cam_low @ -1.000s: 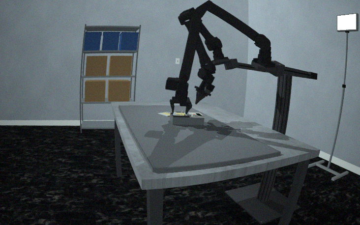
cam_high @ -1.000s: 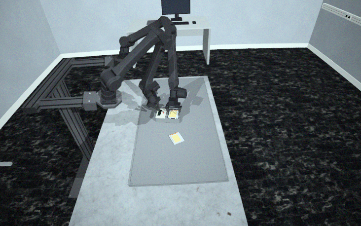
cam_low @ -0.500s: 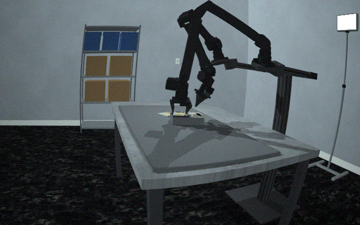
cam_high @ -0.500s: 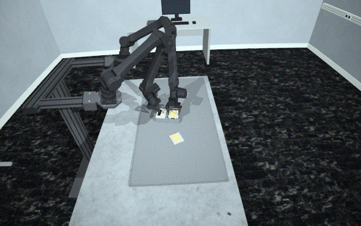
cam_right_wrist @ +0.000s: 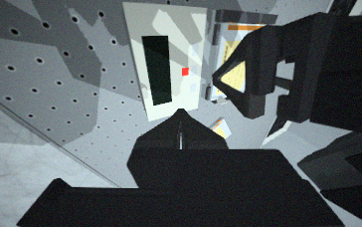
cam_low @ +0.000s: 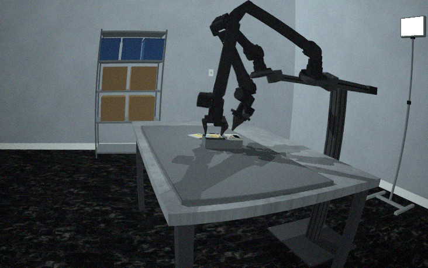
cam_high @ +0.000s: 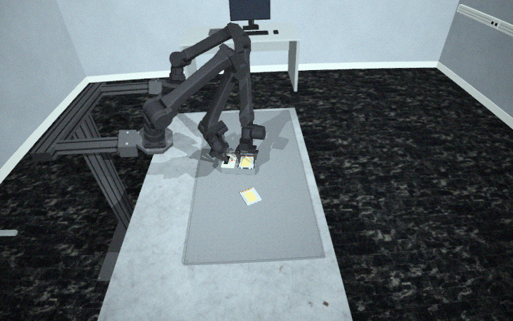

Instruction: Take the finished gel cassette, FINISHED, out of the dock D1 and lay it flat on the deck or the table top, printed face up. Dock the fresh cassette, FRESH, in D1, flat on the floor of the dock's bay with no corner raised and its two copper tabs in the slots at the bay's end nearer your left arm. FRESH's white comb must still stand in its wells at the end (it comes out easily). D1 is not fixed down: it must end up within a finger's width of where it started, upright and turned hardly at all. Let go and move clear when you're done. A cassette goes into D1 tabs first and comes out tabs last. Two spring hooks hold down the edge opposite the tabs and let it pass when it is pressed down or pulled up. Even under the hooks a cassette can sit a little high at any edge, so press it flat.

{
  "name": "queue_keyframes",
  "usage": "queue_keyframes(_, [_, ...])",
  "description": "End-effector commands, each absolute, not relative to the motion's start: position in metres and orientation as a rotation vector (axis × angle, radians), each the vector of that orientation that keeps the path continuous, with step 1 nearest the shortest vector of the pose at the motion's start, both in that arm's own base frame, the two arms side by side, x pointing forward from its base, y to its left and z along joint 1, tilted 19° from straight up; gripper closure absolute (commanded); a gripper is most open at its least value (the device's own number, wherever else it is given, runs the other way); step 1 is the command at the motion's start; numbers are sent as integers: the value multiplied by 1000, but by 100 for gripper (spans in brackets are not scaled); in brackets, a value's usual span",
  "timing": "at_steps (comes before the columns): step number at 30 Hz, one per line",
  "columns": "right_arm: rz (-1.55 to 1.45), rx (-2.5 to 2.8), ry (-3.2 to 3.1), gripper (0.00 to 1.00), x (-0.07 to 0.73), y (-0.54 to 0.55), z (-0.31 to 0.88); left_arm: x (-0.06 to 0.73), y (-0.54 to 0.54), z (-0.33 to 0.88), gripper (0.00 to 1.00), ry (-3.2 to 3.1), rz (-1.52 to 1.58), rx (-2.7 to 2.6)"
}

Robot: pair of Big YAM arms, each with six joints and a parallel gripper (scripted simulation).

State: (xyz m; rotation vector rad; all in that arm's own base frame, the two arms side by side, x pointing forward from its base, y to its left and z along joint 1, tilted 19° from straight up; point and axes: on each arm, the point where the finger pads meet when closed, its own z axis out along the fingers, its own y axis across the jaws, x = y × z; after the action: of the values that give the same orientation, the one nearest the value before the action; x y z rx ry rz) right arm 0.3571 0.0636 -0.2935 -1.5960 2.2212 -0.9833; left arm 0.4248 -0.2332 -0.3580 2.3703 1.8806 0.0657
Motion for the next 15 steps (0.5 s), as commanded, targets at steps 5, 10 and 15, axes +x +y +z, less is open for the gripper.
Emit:
queue_keyframes(5, [-987, -1603, 2224, 100, 358, 57, -307, 428, -236, -355, 100, 1873, 70, 2366])
queue_keyframes(10, [-987, -1603, 2224, 100, 358, 56, -311, 428, -236, -355, 100, 1873, 70, 2366])
queue_keyframes(15, [-987, -1603, 2224, 100, 358, 56, -311, 428, -236, -355, 100, 1873, 70, 2366])
